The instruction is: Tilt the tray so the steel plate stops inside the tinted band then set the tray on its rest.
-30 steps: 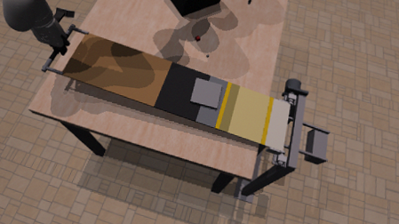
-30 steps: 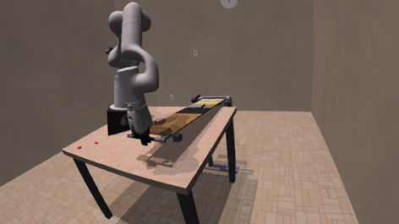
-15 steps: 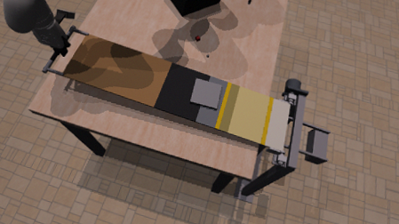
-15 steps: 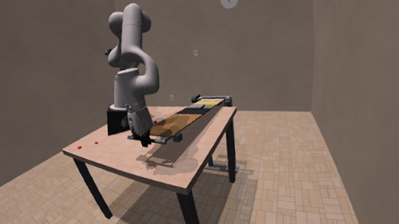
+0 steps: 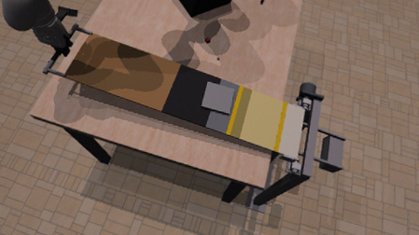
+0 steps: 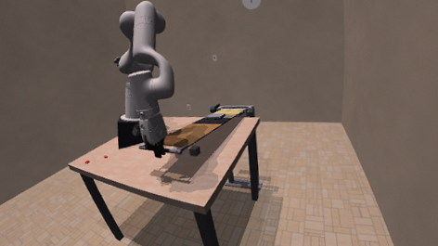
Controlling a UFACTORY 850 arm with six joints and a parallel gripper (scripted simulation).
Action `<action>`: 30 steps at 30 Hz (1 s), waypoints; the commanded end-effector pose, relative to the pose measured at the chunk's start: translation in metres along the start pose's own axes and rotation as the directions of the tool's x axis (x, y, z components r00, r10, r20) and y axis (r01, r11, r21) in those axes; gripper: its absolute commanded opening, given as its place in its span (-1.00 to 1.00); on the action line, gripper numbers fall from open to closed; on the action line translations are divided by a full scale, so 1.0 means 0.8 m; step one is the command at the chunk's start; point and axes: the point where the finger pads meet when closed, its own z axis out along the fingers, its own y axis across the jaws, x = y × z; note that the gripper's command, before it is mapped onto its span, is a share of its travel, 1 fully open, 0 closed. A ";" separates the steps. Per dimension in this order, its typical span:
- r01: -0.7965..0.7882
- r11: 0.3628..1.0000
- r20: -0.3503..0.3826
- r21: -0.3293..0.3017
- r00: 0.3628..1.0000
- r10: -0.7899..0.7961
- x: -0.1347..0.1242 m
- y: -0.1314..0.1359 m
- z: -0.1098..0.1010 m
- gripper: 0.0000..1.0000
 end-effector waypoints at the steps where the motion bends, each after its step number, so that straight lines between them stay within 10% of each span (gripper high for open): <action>1: 0.001 1.000 0.001 -0.004 1.000 -0.001 -0.002 -0.003 0.020 -1.00; 17: 0.001 1.000 0.001 -0.004 1.000 -0.001 -0.002 -0.003 0.021 -1.00; 23: 0.001 1.000 0.001 -0.004 1.000 -0.001 -0.002 0.012 -0.081 -1.00; 30: 0.001 1.000 0.001 -0.004 1.000 -0.001 -0.002 -0.003 0.013 -1.00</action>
